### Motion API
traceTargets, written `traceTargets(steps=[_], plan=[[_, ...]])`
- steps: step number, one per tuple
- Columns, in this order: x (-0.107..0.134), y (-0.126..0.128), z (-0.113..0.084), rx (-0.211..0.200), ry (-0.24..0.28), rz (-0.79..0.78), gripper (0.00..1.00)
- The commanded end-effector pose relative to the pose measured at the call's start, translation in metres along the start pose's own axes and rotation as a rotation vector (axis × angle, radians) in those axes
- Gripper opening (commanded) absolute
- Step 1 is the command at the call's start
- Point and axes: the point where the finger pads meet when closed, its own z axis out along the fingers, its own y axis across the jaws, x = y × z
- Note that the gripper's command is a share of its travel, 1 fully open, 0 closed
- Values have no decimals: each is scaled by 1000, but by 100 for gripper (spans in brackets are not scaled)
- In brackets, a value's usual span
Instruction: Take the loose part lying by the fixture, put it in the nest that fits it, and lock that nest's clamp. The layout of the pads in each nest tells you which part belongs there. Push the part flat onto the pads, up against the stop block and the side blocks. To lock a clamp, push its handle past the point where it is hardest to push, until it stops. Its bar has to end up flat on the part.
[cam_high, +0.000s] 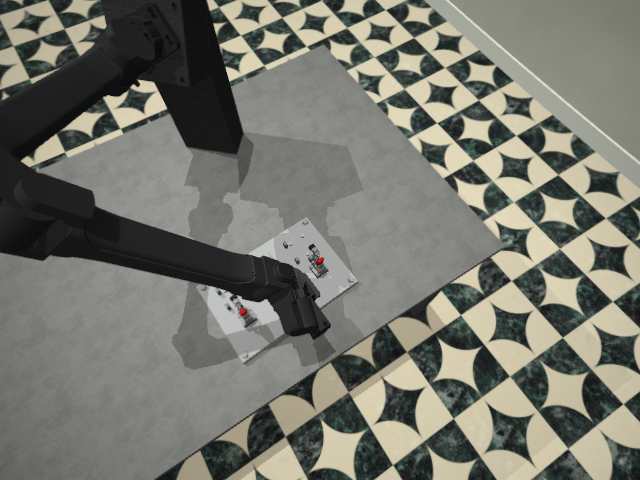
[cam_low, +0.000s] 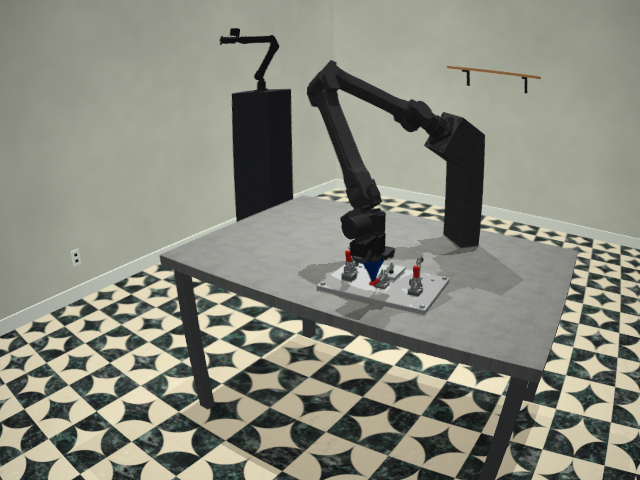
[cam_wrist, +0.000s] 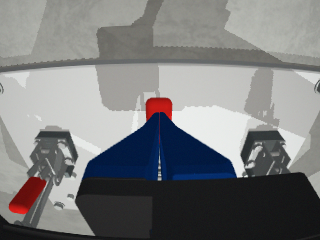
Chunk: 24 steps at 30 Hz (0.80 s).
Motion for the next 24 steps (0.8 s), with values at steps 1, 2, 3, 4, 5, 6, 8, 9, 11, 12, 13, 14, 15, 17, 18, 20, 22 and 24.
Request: traceTargets(steps=[1, 2, 3, 4, 5, 6, 8, 9, 11, 12, 13, 14, 15, 17, 18, 20, 22, 24], plan=[[-1, -5, 14, 10, 1, 10, 0], [-1, -5, 14, 10, 1, 10, 0], [-1, -5, 14, 10, 1, 10, 0], [-1, -5, 14, 10, 1, 10, 0], [-1, -5, 14, 10, 1, 10, 0], [-1, -5, 14, 10, 1, 10, 0], [-1, -5, 14, 10, 1, 10, 0], [-1, -5, 14, 10, 1, 10, 0], [-1, -5, 14, 10, 1, 9, 0], [-1, -5, 14, 10, 1, 9, 0], [-1, -5, 14, 9, 1, 9, 0], [-1, -5, 15, 9, 1, 8, 0], [-1, -5, 15, 9, 1, 8, 0], [-1, -5, 16, 9, 1, 9, 0], [-1, -5, 16, 9, 1, 9, 0], [-1, -5, 16, 9, 1, 10, 0], [-1, -5, 16, 9, 1, 10, 0], [-1, -5, 16, 9, 1, 10, 0]])
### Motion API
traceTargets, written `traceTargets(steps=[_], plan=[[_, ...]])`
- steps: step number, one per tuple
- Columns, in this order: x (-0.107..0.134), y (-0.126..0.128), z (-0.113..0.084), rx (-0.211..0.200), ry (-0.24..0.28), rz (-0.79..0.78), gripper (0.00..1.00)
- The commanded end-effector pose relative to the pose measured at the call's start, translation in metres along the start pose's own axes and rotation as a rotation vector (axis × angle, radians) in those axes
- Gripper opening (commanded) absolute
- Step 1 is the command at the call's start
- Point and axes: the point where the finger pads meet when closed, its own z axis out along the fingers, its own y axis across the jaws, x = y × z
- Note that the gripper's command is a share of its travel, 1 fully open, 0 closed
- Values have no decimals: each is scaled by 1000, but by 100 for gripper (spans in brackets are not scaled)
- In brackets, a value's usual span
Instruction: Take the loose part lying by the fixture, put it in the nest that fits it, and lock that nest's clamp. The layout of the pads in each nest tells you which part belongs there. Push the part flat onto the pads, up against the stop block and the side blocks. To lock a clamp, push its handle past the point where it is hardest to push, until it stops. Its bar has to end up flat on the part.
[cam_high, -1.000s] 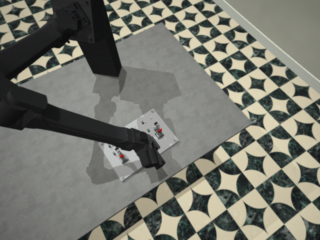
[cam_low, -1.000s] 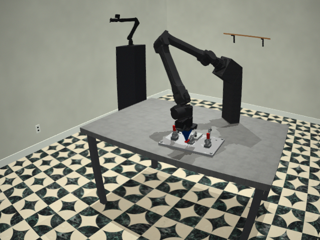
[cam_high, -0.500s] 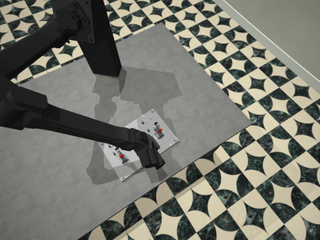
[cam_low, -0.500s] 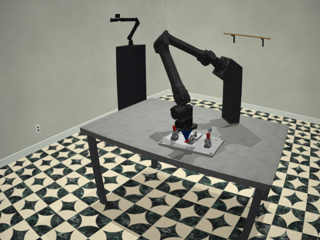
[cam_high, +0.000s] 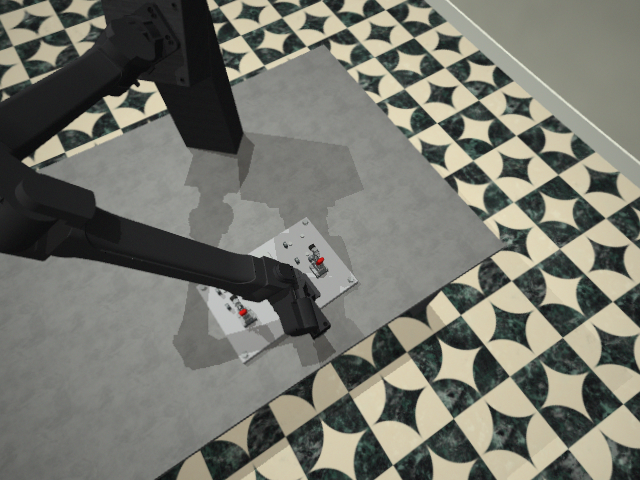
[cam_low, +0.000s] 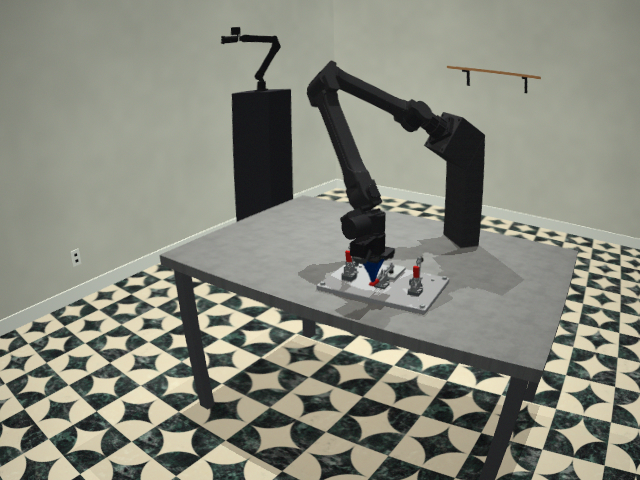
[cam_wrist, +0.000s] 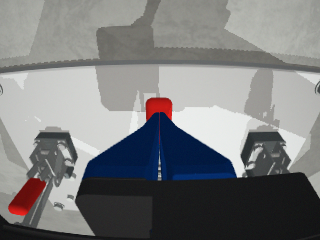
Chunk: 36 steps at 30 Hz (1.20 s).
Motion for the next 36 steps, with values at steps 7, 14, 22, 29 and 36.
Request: traceTargets(steps=[7, 14, 22, 29, 36], plan=[[0, -5, 15, 10, 2, 10, 0], [0, -5, 15, 10, 2, 10, 0], [0, -5, 15, 10, 2, 10, 0], [0, -5, 17, 10, 2, 10, 0], [2, -5, 17, 10, 8, 7, 0]])
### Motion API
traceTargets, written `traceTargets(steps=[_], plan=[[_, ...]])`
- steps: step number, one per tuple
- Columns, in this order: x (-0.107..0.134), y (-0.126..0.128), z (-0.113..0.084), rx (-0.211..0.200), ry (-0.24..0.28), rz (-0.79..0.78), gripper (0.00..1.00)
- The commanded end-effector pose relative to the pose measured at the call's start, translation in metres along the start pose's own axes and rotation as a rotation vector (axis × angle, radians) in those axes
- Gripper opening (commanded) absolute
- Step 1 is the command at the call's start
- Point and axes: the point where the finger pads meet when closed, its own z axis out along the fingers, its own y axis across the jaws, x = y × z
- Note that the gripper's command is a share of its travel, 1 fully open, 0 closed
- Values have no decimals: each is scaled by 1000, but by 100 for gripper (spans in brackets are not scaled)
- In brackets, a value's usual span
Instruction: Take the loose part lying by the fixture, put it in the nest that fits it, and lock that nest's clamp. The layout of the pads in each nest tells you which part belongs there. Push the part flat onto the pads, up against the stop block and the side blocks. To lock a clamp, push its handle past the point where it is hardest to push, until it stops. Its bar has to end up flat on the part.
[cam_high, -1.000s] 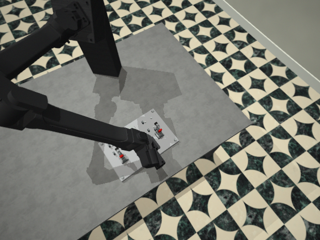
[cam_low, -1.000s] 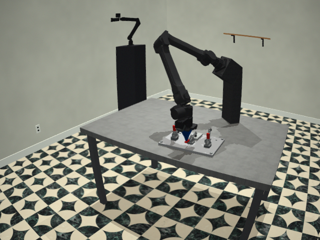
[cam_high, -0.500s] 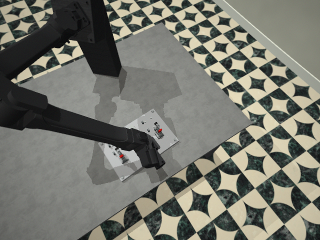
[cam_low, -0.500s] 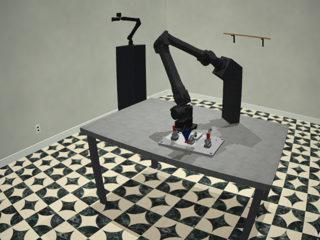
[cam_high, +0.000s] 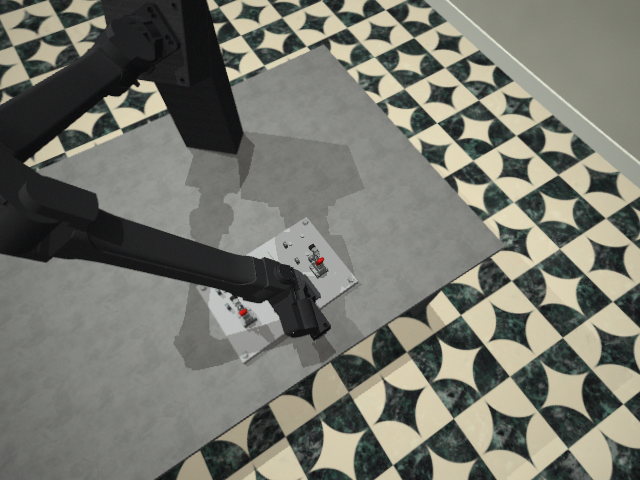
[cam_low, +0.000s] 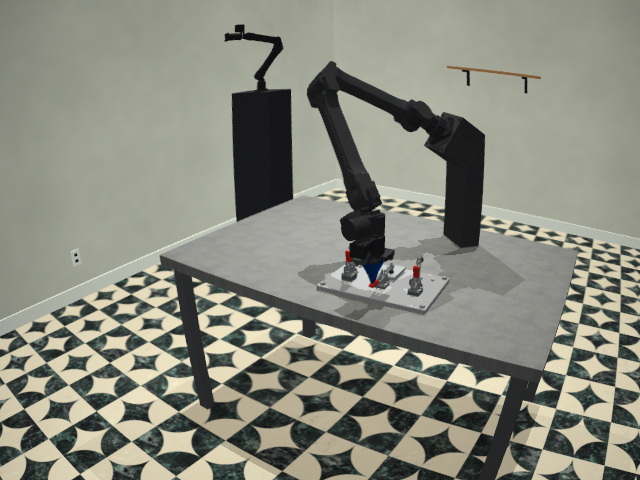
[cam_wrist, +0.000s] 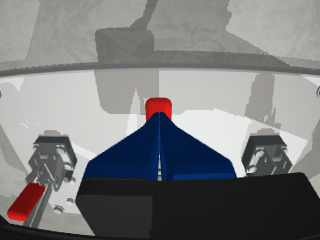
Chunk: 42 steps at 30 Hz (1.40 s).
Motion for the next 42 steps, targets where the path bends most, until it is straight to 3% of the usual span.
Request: traceTargets(steps=[1, 23, 28, 35, 37, 38, 42], plan=[[4, -5, 13, 10, 11, 4, 0], [7, -3, 11, 7, 19, 0, 0], [-6, 3, -18, -7, -13, 3, 0], [-5, 3, -38, -7, -13, 3, 0], [-5, 3, -38, -7, -13, 3, 0], [-2, -8, -35, 7, -2, 17, 0], [-5, 3, -55, -7, -12, 3, 0]])
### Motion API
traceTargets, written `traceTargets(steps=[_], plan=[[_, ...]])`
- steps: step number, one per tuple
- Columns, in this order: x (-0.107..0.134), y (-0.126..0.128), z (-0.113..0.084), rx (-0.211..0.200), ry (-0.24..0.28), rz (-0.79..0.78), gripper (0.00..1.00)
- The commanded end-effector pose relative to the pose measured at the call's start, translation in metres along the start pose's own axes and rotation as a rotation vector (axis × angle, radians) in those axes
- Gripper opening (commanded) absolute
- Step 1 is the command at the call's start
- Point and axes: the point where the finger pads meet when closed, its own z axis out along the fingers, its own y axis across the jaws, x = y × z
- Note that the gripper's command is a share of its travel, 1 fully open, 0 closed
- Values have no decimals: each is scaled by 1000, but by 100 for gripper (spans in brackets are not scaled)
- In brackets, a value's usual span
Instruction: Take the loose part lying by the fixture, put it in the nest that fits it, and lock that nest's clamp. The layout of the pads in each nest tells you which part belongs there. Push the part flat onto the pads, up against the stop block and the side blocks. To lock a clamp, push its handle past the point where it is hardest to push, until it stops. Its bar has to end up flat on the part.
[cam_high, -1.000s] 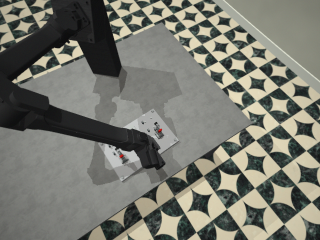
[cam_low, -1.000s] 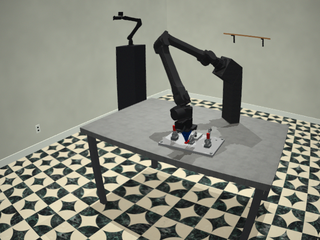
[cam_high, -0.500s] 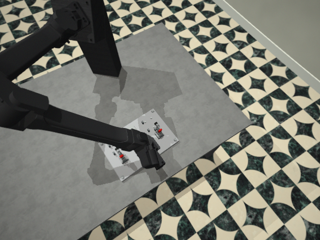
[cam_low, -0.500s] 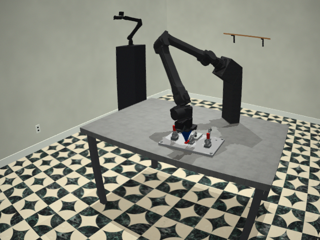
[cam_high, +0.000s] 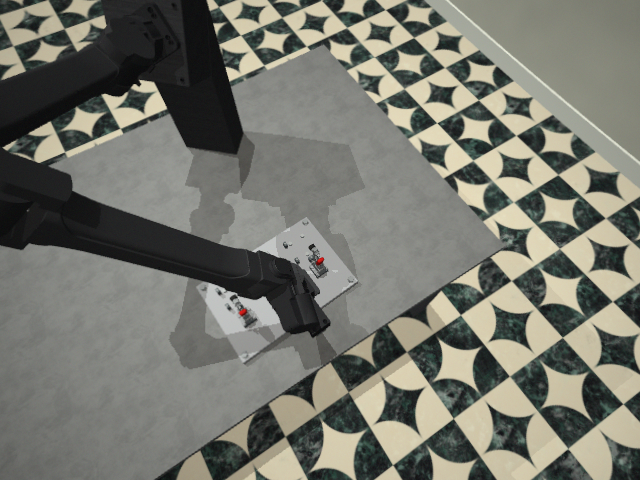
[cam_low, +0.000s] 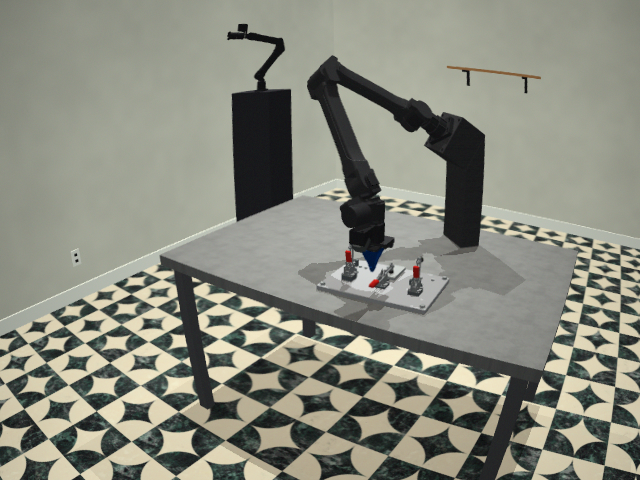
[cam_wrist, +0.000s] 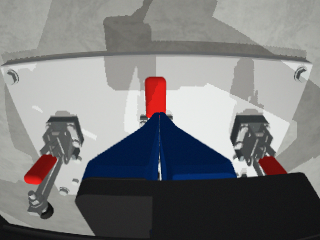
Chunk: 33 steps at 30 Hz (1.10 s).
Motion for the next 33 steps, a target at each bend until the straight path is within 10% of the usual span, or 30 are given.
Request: traceTargets(steps=[1, 33], plan=[[-5, 5, -22, -12, -13, 3, 0], [-2, 3, -37, -5, -1, 4, 0]])
